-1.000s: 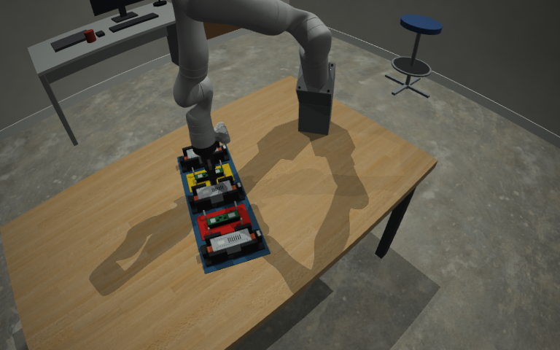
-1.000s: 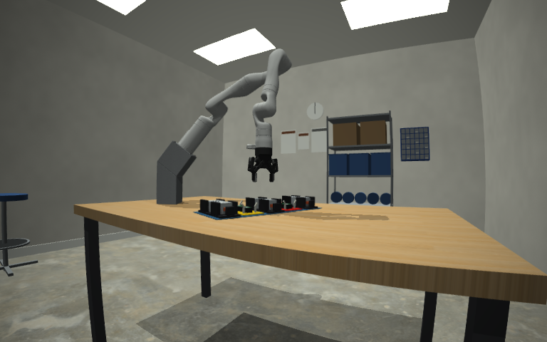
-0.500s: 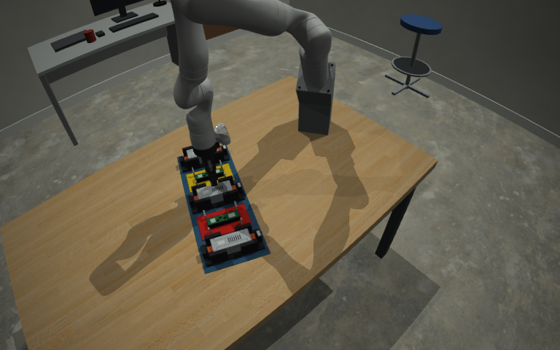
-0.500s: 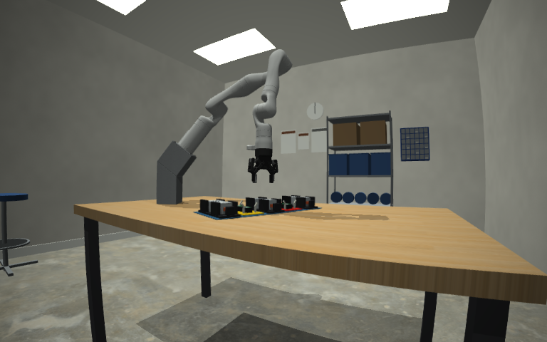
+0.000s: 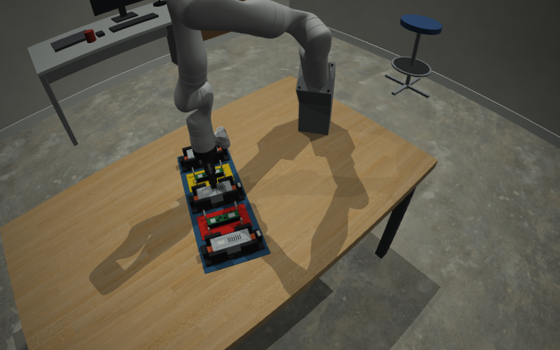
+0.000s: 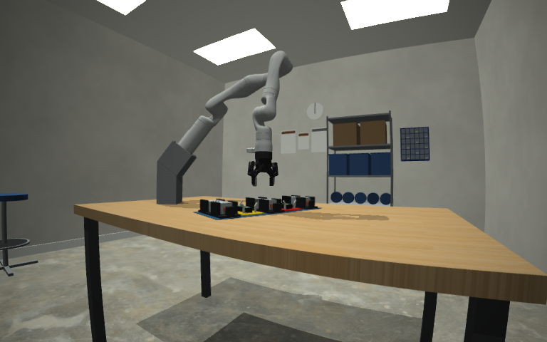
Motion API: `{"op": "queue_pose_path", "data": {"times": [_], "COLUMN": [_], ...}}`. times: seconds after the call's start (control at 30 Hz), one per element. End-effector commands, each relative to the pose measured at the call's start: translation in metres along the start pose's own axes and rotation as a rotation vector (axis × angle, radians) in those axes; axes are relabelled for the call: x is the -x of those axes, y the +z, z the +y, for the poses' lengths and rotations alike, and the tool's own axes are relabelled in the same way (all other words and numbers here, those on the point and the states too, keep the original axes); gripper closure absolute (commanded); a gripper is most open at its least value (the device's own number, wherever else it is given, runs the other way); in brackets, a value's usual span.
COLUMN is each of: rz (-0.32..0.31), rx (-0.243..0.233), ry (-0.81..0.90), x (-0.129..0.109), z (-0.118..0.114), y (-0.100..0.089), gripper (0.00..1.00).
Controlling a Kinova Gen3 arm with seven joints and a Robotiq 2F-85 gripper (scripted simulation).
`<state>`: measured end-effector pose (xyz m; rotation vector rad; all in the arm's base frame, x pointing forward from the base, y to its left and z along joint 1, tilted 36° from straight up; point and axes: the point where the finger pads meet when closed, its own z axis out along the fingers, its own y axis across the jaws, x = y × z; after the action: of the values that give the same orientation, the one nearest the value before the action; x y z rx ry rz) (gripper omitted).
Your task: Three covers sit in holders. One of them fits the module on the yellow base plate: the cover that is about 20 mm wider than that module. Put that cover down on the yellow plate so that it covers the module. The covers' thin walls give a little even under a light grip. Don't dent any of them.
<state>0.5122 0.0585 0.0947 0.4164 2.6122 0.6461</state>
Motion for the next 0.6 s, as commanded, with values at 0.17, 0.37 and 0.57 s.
{"op": "queue_pose_path", "data": {"times": [0.17, 0.37, 0.57], "rz": [0.000, 0.001, 0.000], "rx": [-0.001, -0.001, -0.001], "ry": [-0.012, -0.007, -0.012], "x": [0.000, 0.000, 0.000], "z": [0.000, 0.000, 0.000], "y": [0.008, 0.017, 0.028], "gripper": [0.00, 0.00, 0.00]}}
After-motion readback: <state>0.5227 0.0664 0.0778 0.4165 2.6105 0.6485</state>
